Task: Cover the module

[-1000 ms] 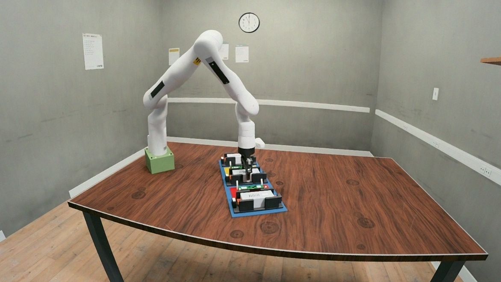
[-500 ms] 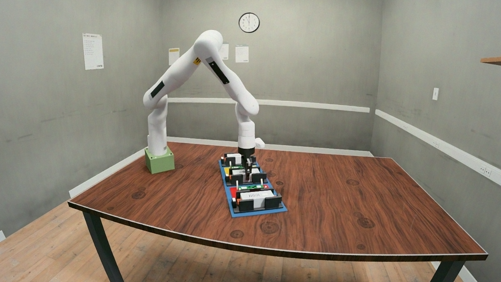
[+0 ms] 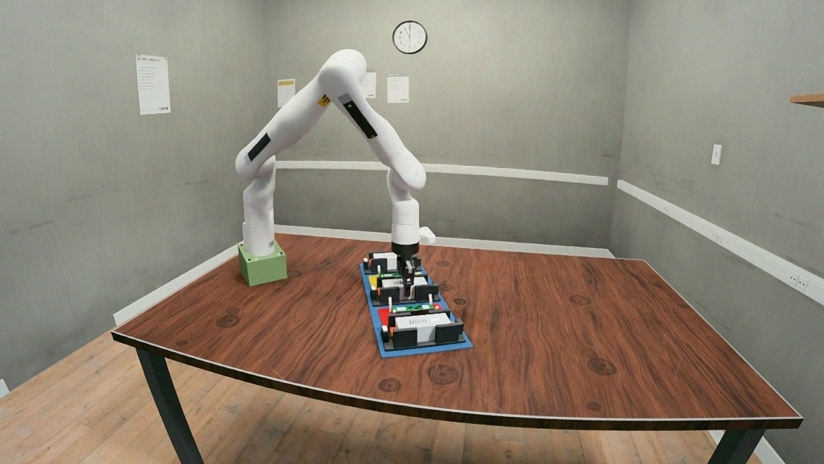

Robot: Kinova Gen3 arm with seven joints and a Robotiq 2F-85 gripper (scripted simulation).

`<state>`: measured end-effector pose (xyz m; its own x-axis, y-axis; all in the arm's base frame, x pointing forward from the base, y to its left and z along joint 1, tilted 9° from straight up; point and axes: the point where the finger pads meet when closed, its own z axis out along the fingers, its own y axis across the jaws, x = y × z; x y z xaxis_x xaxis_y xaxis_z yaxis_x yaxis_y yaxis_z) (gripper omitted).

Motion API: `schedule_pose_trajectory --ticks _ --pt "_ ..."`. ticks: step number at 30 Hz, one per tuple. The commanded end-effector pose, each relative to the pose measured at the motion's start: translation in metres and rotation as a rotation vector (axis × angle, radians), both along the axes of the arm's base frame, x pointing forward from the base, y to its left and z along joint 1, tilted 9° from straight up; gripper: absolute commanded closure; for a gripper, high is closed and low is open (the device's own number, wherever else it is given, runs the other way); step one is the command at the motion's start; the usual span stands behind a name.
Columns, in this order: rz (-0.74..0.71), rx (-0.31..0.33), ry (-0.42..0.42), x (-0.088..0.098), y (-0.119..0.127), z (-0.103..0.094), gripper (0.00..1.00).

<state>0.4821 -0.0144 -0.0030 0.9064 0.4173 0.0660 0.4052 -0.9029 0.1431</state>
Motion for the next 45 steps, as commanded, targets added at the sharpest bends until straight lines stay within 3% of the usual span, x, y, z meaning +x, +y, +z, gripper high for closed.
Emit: schedule_pose_trajectory --ticks 1,7,8,45 --pt "0.0 0.0 -0.002 0.0006 0.0001 0.0008 0.3" --pt "0.0 0.0 -0.002 0.0006 0.0001 0.0008 0.3" --pt "0.0 0.0 -0.002 0.0006 0.0001 0.0008 1.0" --pt "0.0 0.0 -0.002 0.0006 0.0002 0.0008 1.0"
